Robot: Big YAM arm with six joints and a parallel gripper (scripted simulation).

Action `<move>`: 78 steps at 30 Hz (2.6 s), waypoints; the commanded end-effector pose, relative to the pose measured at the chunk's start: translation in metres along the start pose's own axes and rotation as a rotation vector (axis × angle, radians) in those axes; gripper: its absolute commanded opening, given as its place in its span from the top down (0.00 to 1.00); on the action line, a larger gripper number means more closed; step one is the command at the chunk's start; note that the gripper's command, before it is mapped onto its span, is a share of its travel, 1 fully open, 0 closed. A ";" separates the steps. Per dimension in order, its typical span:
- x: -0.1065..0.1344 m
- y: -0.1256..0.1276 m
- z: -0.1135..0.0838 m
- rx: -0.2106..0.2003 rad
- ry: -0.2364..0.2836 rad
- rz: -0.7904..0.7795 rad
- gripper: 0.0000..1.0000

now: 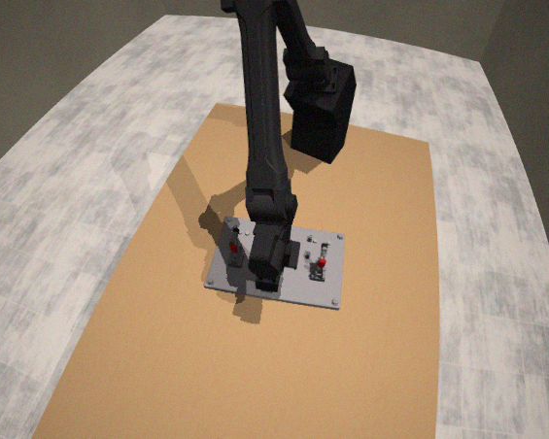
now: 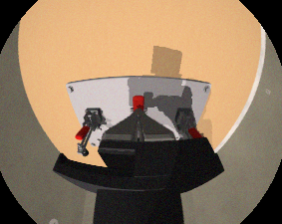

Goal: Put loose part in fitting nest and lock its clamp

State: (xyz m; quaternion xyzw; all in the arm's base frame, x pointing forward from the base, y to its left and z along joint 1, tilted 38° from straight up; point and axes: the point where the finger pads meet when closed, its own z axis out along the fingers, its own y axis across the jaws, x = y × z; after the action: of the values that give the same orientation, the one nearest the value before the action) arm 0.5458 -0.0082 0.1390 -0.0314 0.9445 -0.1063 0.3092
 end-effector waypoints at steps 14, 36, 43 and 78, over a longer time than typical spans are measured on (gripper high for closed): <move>0.006 -0.002 0.012 0.004 0.006 0.005 1.00; 0.006 -0.002 0.012 0.004 0.006 0.005 1.00; 0.006 -0.002 0.012 0.004 0.006 0.005 1.00; 0.011 -0.001 0.030 0.003 0.006 -0.001 1.00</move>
State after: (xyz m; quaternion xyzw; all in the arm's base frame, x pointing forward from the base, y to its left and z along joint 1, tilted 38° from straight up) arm 0.5540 -0.0119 0.1193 -0.0303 0.9444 -0.1064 0.3097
